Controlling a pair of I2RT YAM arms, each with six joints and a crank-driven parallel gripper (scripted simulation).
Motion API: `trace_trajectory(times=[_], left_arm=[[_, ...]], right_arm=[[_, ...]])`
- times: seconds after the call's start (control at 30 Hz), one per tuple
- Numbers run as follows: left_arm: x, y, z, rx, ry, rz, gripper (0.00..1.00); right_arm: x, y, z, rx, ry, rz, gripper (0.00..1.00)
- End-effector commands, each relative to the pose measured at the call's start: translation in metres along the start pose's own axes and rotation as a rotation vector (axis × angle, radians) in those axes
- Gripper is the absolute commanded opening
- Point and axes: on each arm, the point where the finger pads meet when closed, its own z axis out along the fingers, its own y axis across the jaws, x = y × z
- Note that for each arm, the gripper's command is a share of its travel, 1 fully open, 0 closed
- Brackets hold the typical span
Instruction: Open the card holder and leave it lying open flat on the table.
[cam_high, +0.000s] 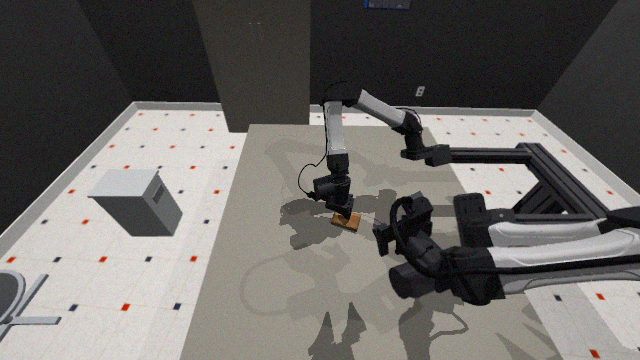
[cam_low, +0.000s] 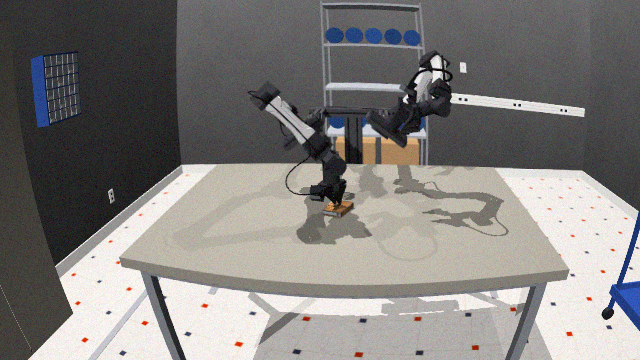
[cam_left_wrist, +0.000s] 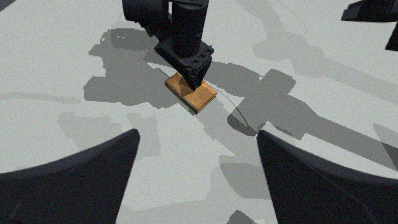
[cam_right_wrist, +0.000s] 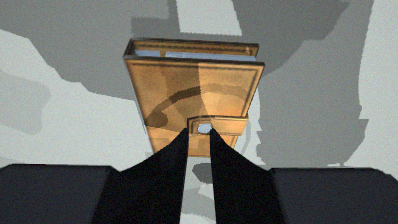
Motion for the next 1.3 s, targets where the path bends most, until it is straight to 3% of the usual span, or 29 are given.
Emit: trace_trajectory(times=[0.0,1.27], left_arm=[[-0.0045,0.005,-0.0022,-0.014,-0.008,0.015,1.0],[-0.0045,0.005,-0.0022,-0.014,-0.008,0.015,1.0]], right_arm=[[-0.0095,-0.0052,0.0144,-0.033,-0.019,0.042,0.1],[-0.0098,-0.0093,0.0132,-0.371,-0.044,0.032,0.1]])
